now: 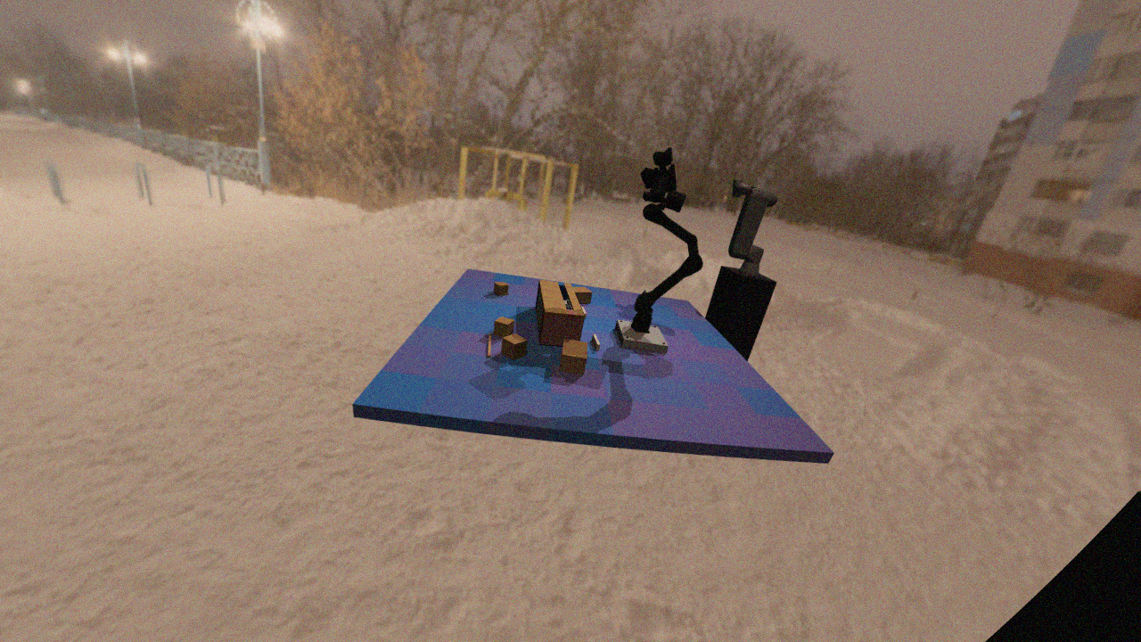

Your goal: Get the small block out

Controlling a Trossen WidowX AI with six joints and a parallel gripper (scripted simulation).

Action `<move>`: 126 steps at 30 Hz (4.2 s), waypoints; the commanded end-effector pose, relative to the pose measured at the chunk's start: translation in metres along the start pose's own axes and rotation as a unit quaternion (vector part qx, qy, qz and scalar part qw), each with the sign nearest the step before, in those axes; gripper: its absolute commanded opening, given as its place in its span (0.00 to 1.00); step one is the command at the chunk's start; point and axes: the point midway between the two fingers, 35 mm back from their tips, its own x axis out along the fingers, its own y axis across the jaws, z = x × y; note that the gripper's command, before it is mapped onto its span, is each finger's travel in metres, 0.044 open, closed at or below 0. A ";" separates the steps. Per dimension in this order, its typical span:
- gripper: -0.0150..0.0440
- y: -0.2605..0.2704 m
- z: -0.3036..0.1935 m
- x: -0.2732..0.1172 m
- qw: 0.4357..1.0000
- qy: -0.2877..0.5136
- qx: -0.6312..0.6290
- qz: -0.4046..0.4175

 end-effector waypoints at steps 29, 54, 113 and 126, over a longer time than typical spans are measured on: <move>0.93 -0.036 0.324 -0.197 0.566 -0.349 -0.531 -0.525; 0.93 0.110 0.306 -0.460 -0.057 -0.421 -0.270 -0.864; 0.93 0.173 0.241 -0.536 -0.196 -0.433 -0.040 -0.879; 0.93 0.186 0.243 -0.551 -0.196 -0.433 -0.040 -0.879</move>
